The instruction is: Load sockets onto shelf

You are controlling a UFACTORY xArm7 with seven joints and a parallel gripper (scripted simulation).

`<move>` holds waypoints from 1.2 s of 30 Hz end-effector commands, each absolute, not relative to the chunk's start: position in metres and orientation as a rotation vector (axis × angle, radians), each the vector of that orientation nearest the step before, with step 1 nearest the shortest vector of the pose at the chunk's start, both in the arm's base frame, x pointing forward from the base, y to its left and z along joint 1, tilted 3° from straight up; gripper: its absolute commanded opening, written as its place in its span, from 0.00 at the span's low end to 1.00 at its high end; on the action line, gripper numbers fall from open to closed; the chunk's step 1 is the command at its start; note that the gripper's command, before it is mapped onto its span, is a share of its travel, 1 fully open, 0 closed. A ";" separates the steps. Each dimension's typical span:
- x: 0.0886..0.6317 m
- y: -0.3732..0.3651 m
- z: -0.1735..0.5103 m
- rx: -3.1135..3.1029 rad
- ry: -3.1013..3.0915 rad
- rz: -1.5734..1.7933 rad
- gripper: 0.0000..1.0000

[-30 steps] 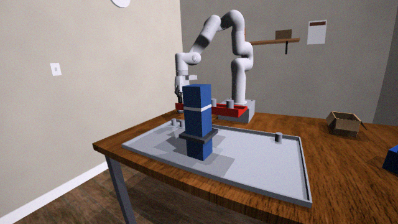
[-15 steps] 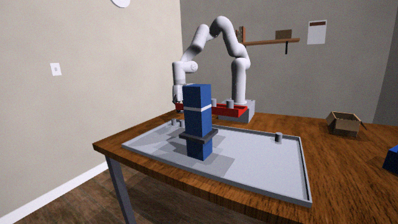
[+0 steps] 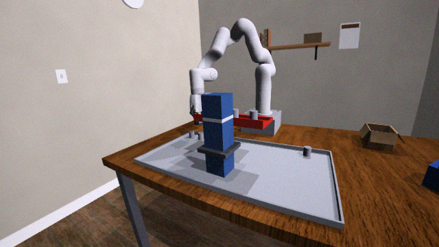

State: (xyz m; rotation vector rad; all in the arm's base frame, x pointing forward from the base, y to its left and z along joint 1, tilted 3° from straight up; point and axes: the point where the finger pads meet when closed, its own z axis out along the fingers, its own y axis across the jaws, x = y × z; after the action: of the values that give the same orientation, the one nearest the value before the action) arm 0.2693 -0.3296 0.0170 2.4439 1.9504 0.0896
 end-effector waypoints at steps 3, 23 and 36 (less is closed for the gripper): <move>0.270 -0.331 0.014 2.441 1.949 0.089 0.61; 0.272 -0.330 -0.012 2.441 1.949 0.089 0.61; 0.274 -0.330 -0.038 2.441 1.949 0.089 0.61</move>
State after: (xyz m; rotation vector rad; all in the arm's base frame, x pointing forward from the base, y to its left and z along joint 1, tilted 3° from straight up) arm 0.2722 -0.3288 -0.0321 2.4446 1.9521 0.0916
